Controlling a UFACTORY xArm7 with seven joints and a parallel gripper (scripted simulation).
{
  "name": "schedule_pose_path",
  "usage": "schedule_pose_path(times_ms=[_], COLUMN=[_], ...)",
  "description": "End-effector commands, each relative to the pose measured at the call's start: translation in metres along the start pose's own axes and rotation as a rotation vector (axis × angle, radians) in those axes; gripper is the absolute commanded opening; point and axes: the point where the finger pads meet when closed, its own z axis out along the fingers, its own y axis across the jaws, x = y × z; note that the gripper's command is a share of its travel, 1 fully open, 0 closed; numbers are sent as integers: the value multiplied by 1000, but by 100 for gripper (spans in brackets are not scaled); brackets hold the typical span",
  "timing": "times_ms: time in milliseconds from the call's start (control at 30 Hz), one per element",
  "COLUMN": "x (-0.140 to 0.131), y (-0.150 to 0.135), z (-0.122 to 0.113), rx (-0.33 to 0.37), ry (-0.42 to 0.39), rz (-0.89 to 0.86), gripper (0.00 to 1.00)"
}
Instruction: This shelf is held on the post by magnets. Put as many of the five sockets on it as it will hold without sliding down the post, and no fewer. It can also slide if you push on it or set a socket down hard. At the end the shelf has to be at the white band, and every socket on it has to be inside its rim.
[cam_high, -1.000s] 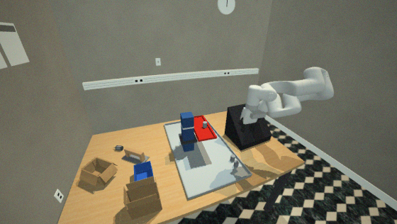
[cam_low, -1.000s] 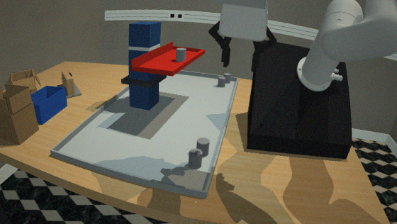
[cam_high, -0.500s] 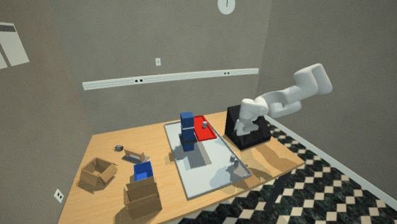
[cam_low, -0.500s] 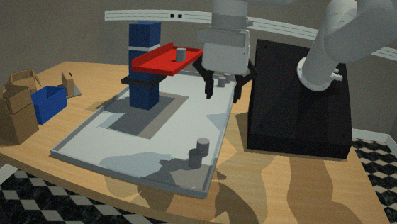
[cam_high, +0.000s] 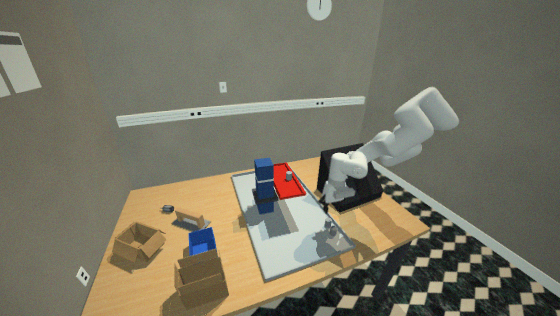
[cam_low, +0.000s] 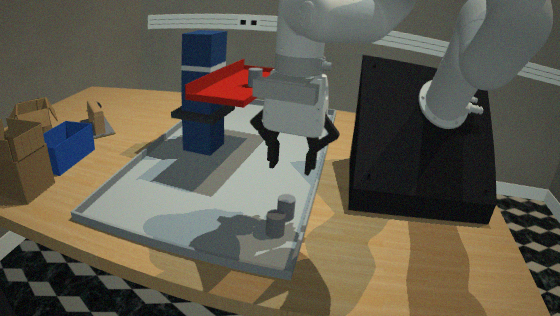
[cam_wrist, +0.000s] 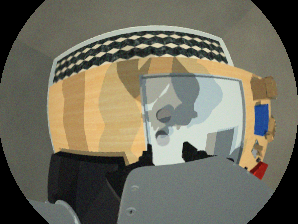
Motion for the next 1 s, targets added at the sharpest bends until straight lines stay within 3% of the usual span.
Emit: schedule_pose_path(times_ms=[0, 333, 967], x=[0, 0, 0], y=[3, 3, 3], z=[1, 2, 31], rx=[-4, -4, -4], ry=[1, 1, 1], rz=[0, 0, 0], gripper=[61, 61, 61])
